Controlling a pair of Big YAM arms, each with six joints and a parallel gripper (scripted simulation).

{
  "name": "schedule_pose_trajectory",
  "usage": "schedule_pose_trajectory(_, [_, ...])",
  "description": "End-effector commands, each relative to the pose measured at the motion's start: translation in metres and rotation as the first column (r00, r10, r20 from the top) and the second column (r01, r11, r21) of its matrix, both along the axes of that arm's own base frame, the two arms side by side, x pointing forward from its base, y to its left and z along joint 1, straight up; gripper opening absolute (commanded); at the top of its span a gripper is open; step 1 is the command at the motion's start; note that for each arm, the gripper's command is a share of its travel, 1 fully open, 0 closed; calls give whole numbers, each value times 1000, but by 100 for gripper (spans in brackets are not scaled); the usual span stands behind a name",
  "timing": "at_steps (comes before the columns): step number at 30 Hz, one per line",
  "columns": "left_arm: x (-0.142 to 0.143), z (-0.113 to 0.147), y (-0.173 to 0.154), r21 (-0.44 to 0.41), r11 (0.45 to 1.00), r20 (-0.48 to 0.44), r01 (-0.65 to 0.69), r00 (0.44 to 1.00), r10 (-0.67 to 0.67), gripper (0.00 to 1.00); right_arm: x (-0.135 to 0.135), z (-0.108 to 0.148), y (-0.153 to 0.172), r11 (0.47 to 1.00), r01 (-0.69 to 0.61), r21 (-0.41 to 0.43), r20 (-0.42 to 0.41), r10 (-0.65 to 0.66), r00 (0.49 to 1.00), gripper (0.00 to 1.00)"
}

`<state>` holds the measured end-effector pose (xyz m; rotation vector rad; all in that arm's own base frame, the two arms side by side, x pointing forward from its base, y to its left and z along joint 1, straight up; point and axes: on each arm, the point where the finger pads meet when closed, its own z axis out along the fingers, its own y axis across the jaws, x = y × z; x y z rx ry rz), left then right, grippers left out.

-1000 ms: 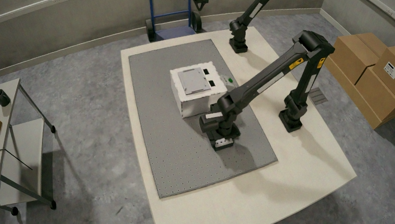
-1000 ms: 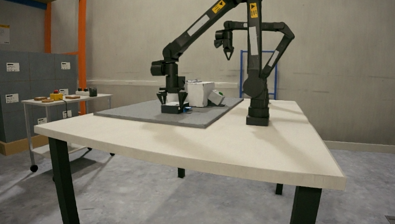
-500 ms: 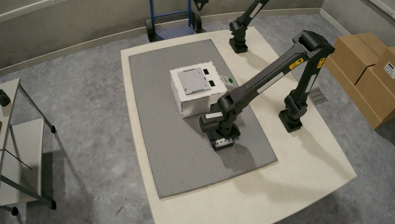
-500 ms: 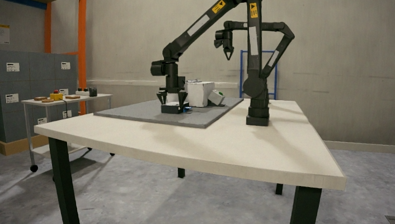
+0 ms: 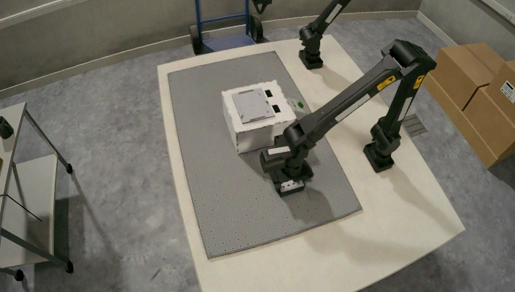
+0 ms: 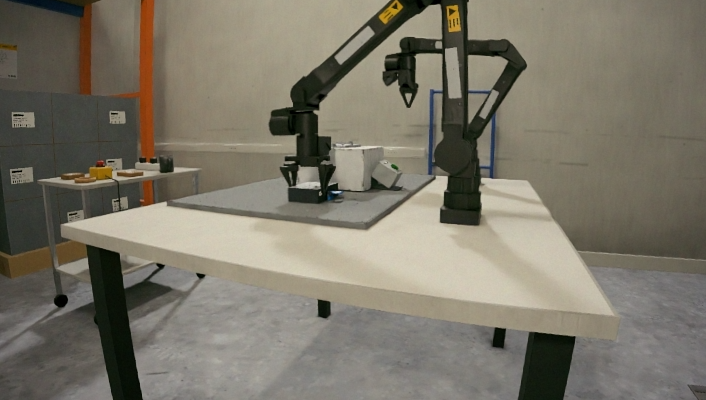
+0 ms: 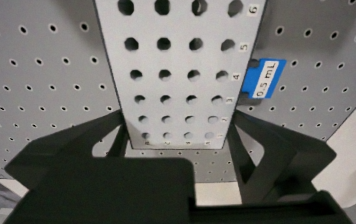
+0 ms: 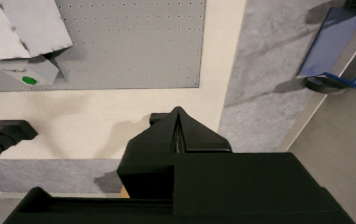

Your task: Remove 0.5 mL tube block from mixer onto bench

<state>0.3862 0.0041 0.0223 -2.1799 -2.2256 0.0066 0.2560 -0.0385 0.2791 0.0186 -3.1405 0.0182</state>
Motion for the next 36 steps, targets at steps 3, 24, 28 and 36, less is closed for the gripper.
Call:
schedule_pose_trajectory(3, [20,12,2,-4,1000,59,0,998,0,100,10,28,-3,1000,8,-9,64,-7,998,0])
schedule_pose_trajectory(24, [20,12,2,-4,1000,59,0,998,0,100,-2,3,-2,1000,8,-1,0,-8,1000,0])
schedule_pose_trajectory(28, [20,12,2,-4,1000,59,0,998,0,100,-3,0,-1,1000,8,0,-6,-8,1000,0])
schedule_pose_trajectory(36, [20,12,2,-4,1000,59,0,998,0,100,1,9,-2,1000,8,-3,15,-8,1000,0])
